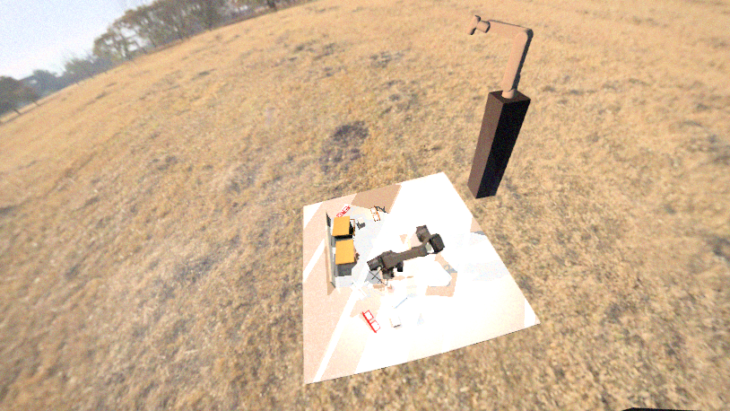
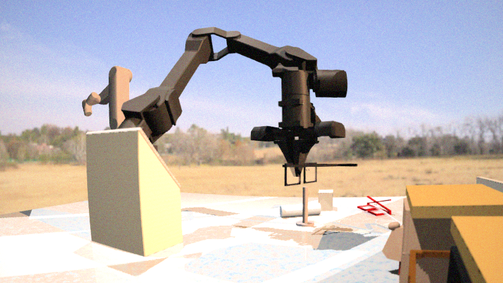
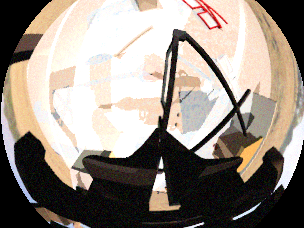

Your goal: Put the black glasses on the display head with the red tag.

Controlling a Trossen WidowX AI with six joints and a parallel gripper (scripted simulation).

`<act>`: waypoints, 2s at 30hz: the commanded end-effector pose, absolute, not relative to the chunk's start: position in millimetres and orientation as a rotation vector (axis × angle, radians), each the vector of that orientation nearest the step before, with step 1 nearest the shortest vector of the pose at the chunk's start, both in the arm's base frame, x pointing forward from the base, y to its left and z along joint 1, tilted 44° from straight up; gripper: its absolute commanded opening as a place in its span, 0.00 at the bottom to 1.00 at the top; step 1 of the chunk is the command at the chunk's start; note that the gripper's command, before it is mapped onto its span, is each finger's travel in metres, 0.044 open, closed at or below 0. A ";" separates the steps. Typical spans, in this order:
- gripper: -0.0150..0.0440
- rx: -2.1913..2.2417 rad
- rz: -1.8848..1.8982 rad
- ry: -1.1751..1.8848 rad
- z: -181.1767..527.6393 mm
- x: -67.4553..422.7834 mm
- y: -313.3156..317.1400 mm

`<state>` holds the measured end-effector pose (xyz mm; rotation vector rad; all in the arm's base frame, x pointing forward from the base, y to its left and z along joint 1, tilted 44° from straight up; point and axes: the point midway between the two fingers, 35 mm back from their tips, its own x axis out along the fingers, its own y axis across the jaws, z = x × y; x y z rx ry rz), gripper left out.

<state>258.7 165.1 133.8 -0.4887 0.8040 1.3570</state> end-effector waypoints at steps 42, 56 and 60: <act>0.25 -0.631 1.469 0.616 137.5 220.3 246.4; 0.25 -0.631 1.469 0.616 140.9 213.5 250.0; 0.25 -0.631 1.469 0.616 142.1 211.2 251.3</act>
